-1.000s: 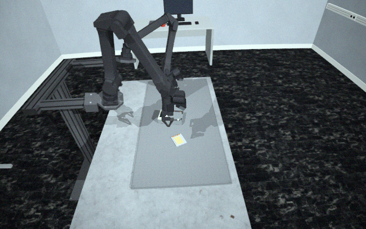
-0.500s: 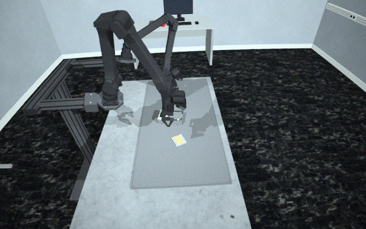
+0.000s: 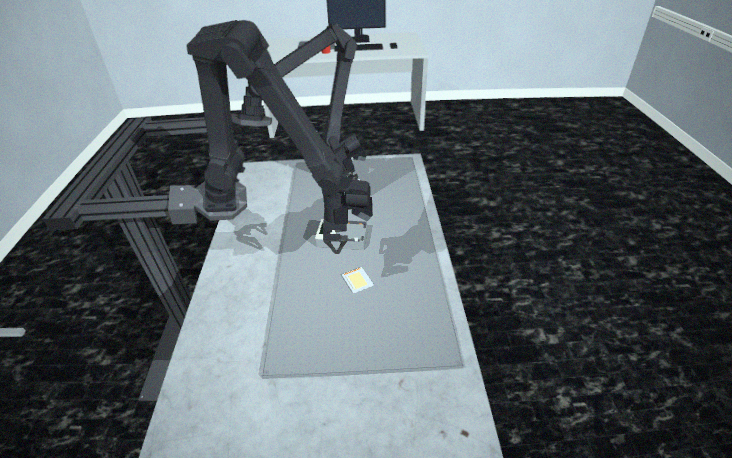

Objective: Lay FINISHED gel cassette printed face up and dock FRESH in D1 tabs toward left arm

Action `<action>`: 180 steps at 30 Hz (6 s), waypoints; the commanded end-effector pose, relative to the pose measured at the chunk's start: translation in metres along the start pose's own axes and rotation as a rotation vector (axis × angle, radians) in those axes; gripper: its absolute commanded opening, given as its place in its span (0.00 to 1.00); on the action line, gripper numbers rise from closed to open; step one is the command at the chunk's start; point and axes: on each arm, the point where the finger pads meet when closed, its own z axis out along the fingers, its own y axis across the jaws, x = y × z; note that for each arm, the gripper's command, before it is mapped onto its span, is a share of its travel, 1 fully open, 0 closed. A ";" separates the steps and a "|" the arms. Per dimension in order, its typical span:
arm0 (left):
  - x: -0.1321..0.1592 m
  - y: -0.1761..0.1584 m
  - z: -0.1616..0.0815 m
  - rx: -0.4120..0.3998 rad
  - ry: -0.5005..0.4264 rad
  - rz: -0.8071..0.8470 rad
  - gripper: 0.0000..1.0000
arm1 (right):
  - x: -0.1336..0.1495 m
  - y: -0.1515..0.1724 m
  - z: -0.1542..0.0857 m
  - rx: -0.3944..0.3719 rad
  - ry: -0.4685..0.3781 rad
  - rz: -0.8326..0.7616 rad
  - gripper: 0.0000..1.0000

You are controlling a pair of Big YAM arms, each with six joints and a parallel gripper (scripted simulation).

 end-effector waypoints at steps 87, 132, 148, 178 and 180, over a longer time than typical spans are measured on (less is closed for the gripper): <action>-0.022 -0.002 -0.105 0.026 0.242 0.149 0.98 | -0.011 -0.003 -0.005 0.001 -0.018 -0.007 1.00; -0.065 0.007 -0.258 0.032 0.323 0.194 1.00 | -0.011 -0.003 -0.005 0.001 -0.018 -0.007 1.00; -0.065 0.007 -0.258 0.032 0.323 0.194 1.00 | -0.023 0.013 0.035 0.002 -0.010 -0.306 0.98; -0.065 0.007 -0.258 0.032 0.323 0.194 1.00 | -0.050 0.051 0.120 0.009 -0.010 -1.173 0.98; -0.065 0.007 -0.258 0.032 0.323 0.194 1.00 | -0.051 0.053 0.125 0.009 -0.010 -1.240 0.98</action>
